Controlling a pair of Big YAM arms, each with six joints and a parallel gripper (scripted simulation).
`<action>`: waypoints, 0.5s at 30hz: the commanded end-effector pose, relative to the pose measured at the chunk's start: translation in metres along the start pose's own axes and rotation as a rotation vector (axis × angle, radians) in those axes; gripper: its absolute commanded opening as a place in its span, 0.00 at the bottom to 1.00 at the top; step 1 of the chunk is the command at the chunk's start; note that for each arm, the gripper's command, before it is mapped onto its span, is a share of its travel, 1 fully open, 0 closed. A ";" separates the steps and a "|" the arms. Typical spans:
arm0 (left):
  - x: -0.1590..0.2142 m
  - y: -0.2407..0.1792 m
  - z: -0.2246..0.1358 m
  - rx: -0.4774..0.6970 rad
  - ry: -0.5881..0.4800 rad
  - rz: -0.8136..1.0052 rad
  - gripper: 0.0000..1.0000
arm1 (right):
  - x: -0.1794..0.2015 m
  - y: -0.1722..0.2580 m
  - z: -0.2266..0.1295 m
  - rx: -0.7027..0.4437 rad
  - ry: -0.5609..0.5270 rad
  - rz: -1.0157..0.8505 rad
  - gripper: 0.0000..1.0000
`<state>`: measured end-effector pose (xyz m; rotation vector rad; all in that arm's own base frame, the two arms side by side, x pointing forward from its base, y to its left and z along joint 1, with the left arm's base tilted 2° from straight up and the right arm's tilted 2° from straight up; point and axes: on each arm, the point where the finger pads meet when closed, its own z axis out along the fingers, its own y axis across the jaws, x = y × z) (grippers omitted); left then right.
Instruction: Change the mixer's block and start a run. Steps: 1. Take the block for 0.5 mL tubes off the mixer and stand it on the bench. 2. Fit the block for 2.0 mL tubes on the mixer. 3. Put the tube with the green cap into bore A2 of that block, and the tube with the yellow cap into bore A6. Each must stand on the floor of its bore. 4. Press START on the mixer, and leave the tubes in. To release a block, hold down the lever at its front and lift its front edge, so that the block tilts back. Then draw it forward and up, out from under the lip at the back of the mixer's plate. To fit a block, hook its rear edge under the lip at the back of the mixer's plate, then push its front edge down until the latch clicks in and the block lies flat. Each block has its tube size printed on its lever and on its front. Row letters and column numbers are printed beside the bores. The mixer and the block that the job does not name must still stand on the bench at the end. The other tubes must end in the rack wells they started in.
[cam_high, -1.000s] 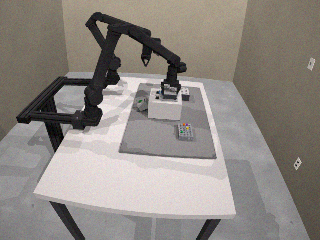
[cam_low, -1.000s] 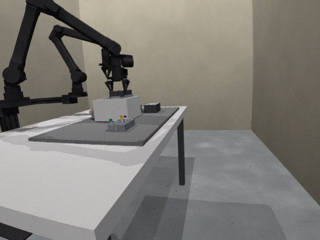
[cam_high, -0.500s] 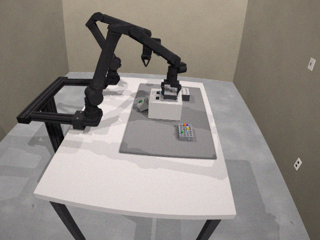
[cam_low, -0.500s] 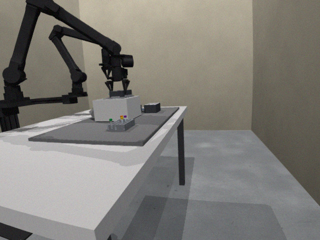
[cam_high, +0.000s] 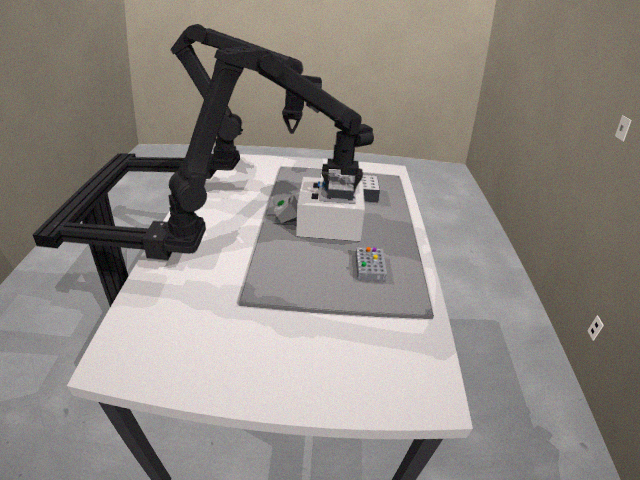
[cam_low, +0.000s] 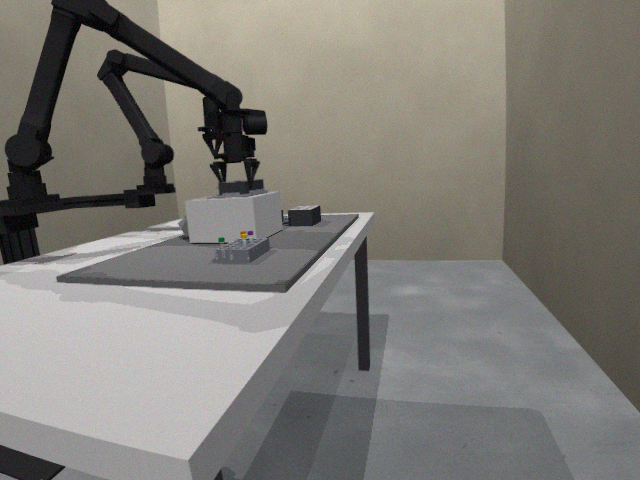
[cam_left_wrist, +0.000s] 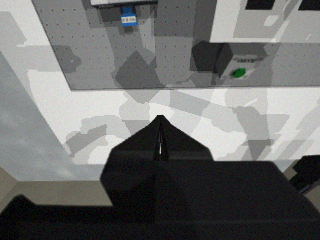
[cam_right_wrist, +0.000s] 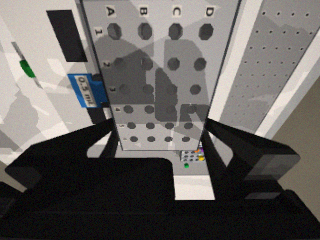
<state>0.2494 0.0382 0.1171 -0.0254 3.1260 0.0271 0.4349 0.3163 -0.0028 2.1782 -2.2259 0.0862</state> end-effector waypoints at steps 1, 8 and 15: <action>-0.027 0.005 -0.030 -0.006 -0.078 -0.008 0.00 | -0.015 -0.013 -0.006 0.033 -0.023 -0.019 0.00; -0.013 -0.038 -0.022 -0.004 -0.228 -0.009 0.00 | -0.015 -0.013 -0.006 0.033 -0.023 -0.019 0.00; -0.006 -0.070 -0.012 0.004 -0.323 -0.005 0.00 | -0.015 -0.013 -0.006 0.033 -0.023 -0.019 0.00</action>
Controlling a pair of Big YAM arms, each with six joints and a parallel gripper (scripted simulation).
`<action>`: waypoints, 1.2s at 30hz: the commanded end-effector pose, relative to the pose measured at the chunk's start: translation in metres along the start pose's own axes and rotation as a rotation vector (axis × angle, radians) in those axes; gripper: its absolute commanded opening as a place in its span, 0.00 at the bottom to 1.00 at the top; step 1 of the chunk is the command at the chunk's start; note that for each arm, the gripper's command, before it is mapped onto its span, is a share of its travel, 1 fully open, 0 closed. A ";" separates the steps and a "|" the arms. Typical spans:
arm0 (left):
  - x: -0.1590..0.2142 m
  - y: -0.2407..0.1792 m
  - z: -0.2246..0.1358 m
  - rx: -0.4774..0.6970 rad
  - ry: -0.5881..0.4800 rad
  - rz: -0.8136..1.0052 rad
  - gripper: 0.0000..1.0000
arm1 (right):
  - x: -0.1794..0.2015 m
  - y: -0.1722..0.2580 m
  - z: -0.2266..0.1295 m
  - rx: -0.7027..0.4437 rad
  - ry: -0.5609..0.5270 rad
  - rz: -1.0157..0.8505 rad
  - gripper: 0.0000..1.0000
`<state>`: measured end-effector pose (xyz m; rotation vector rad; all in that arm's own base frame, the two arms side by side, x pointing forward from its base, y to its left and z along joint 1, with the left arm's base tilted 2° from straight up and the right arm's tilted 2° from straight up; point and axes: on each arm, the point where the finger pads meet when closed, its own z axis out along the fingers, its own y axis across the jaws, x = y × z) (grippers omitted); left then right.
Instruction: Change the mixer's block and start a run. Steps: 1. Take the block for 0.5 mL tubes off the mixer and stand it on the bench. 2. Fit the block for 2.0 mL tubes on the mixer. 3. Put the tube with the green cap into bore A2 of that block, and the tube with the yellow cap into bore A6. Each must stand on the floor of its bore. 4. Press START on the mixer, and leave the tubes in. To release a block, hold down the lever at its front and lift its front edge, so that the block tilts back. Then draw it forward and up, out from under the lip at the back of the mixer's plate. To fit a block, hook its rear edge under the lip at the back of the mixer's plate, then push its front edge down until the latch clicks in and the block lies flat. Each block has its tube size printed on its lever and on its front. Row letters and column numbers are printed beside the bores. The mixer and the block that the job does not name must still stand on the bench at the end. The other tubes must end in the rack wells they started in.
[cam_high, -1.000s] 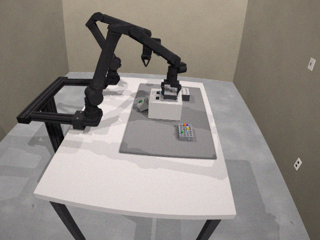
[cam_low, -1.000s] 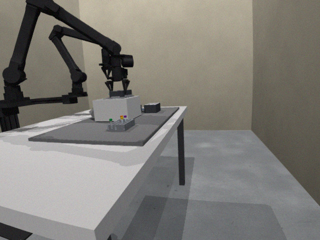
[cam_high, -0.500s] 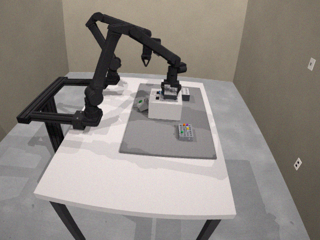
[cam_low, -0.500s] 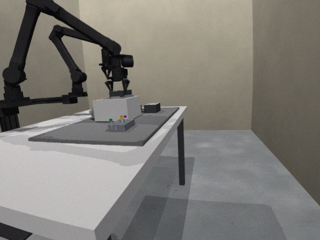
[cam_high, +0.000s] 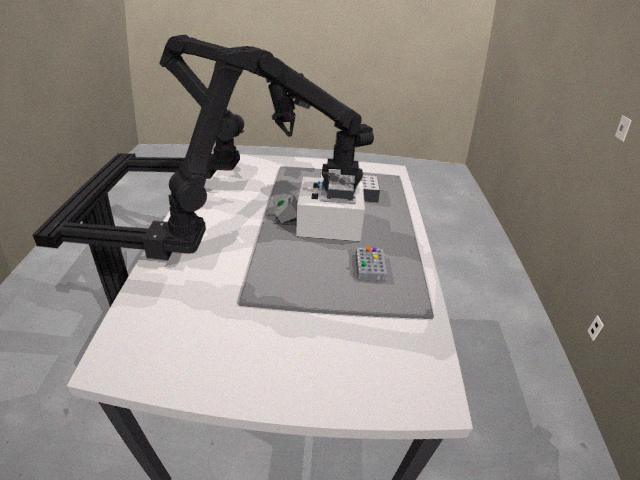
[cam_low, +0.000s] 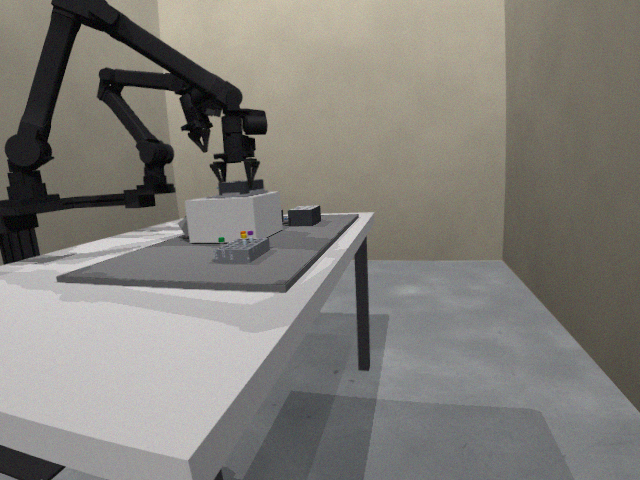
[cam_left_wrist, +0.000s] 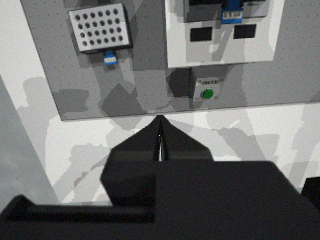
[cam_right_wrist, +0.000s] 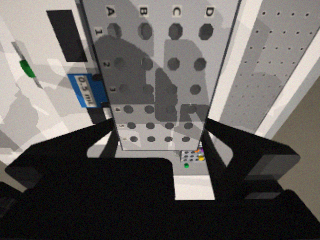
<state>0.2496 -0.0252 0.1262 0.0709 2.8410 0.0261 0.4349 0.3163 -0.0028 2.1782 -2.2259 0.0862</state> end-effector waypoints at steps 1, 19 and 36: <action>-0.008 -0.007 0.001 -0.009 -0.039 -0.067 0.00 | -0.015 -0.013 -0.006 0.033 -0.023 -0.019 0.00; 0.003 -0.067 0.003 -0.004 -0.339 -0.062 0.00 | -0.015 -0.013 -0.006 0.033 -0.023 -0.019 0.00; 0.013 -0.062 0.040 -0.016 -0.629 -0.035 0.00 | -0.015 -0.013 -0.006 0.033 -0.023 -0.019 0.00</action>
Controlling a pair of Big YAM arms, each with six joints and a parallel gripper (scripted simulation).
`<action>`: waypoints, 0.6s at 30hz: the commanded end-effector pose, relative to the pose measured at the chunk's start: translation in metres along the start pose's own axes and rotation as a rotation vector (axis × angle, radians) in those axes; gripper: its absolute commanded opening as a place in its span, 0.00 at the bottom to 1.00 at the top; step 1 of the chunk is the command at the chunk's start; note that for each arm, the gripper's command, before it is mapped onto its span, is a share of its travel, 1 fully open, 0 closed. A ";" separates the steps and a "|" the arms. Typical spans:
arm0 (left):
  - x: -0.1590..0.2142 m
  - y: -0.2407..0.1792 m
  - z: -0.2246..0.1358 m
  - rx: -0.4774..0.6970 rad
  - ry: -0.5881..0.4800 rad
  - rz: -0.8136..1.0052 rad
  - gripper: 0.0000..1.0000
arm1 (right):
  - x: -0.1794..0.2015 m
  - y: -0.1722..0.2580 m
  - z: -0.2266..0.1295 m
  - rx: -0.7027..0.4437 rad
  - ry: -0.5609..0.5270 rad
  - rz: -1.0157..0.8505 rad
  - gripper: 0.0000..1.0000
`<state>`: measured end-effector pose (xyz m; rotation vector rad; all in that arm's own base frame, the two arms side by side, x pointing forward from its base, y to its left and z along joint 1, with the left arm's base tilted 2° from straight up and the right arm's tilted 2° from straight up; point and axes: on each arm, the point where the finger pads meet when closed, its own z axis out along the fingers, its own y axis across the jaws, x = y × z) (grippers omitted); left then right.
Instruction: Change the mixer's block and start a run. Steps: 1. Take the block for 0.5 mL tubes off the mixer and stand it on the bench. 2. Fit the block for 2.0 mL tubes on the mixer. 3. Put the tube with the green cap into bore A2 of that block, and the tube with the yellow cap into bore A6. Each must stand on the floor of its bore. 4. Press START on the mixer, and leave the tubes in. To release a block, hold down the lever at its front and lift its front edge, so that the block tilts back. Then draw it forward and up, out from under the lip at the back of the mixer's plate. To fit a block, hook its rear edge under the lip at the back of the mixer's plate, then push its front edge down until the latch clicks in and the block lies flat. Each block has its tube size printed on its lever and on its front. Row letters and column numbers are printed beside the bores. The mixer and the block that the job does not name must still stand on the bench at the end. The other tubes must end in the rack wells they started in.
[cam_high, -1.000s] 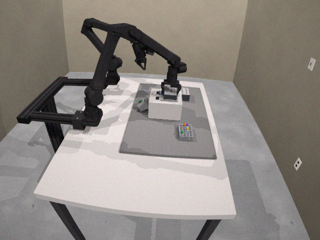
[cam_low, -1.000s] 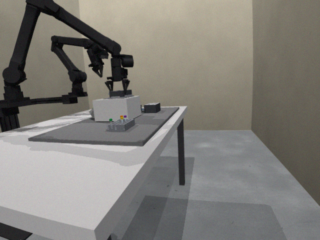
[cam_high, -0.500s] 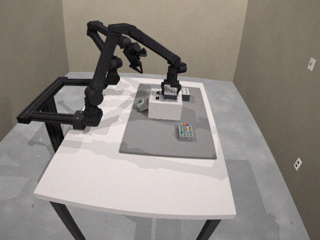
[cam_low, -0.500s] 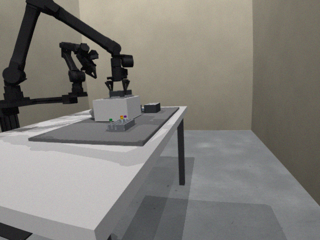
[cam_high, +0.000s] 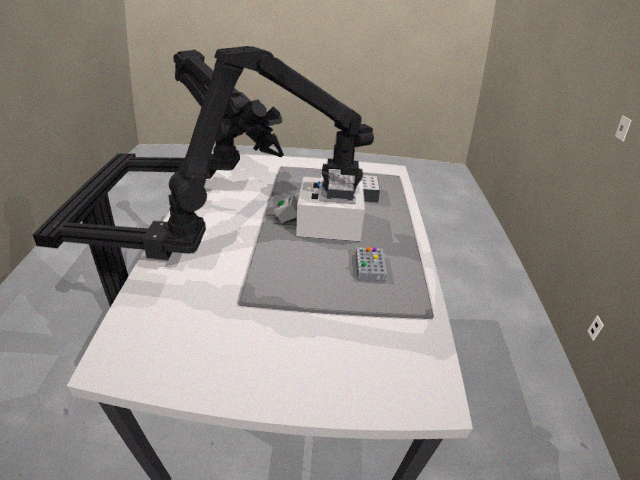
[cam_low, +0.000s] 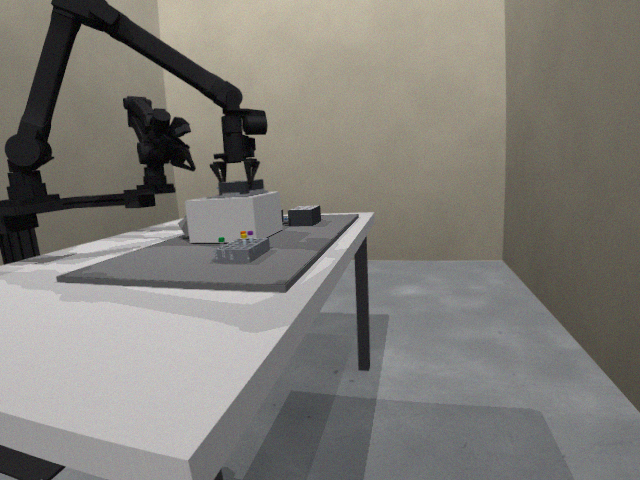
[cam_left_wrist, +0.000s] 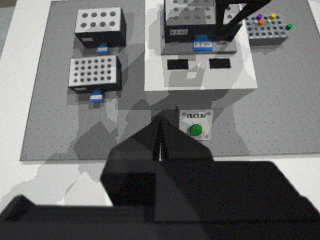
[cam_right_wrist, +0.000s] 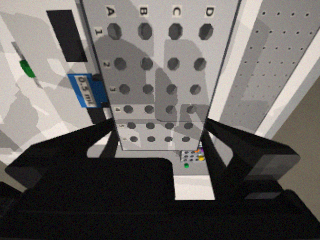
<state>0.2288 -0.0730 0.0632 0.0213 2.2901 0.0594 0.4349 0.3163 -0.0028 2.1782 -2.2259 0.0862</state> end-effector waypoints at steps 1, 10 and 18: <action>-0.025 -0.012 0.003 0.028 -0.108 -0.020 0.00 | -0.015 -0.013 -0.006 0.033 -0.023 -0.019 0.00; -0.033 -0.016 0.014 0.021 -0.156 -0.009 0.00 | -0.015 -0.013 -0.006 0.033 -0.023 -0.019 0.00; -0.052 -0.026 0.019 0.033 -0.172 -0.033 0.00 | -0.015 -0.013 -0.006 0.033 -0.023 -0.019 0.00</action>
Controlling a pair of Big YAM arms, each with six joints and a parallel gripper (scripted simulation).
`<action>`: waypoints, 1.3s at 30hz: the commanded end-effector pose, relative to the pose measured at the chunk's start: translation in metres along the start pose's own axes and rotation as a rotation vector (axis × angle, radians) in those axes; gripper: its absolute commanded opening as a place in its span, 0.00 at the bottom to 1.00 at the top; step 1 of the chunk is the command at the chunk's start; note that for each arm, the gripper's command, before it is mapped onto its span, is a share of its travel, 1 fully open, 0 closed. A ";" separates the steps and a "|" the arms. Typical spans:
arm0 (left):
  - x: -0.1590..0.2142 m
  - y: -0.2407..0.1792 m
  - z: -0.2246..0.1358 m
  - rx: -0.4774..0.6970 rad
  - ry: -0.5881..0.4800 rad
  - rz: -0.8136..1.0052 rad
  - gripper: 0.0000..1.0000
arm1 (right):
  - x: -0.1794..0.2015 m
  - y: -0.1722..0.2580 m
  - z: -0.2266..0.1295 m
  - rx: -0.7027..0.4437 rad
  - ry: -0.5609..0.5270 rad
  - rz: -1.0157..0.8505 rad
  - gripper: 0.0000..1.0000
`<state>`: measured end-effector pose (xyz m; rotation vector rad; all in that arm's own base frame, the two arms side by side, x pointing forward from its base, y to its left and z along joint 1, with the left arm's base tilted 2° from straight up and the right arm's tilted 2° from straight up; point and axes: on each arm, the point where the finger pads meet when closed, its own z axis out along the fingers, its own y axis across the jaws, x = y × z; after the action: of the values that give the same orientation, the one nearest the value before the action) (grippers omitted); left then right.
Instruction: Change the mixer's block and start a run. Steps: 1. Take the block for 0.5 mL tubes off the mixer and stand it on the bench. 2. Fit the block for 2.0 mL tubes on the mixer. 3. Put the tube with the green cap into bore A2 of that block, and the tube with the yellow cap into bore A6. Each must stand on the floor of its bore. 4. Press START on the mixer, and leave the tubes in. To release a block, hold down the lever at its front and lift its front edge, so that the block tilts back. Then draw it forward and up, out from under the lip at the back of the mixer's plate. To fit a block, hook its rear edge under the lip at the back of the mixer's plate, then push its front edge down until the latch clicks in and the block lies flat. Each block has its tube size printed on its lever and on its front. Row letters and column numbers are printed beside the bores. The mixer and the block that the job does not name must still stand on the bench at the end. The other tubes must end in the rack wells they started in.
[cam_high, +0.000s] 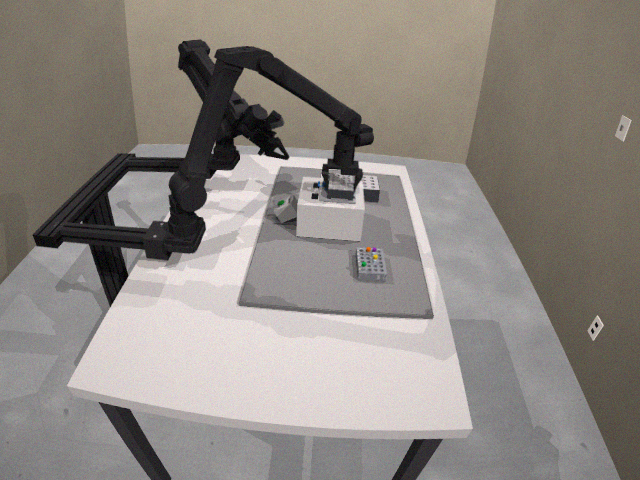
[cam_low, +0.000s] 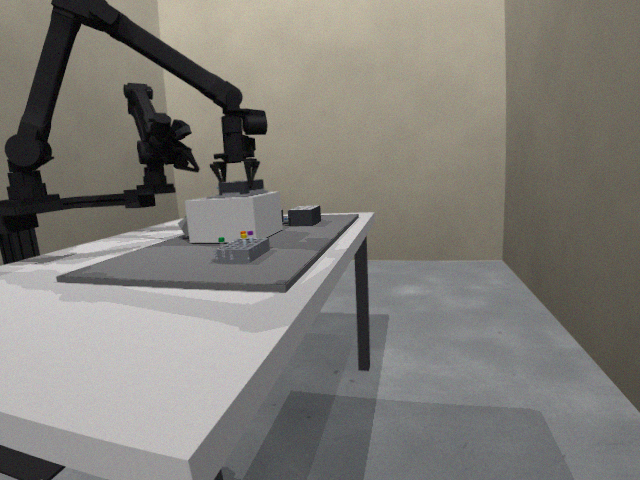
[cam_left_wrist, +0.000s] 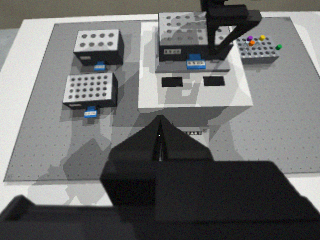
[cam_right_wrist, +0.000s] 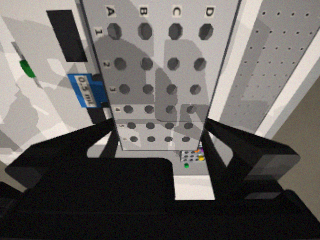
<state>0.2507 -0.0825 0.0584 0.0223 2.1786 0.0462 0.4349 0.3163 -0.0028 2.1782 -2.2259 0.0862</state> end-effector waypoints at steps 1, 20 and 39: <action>-0.042 -0.017 0.007 0.023 -0.060 -0.029 0.00 | -0.015 -0.013 -0.006 0.033 -0.023 -0.019 0.00; -0.060 -0.035 0.032 0.029 -0.064 -0.029 0.00 | -0.015 -0.013 -0.006 0.033 -0.023 -0.019 0.00; -0.067 -0.042 0.057 0.019 -0.057 -0.034 0.00 | -0.015 -0.013 -0.006 0.033 -0.023 -0.019 0.00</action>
<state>0.3059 -0.1097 0.0552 0.0174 2.1782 0.0381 0.4349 0.3163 -0.0028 2.1782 -2.2259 0.0862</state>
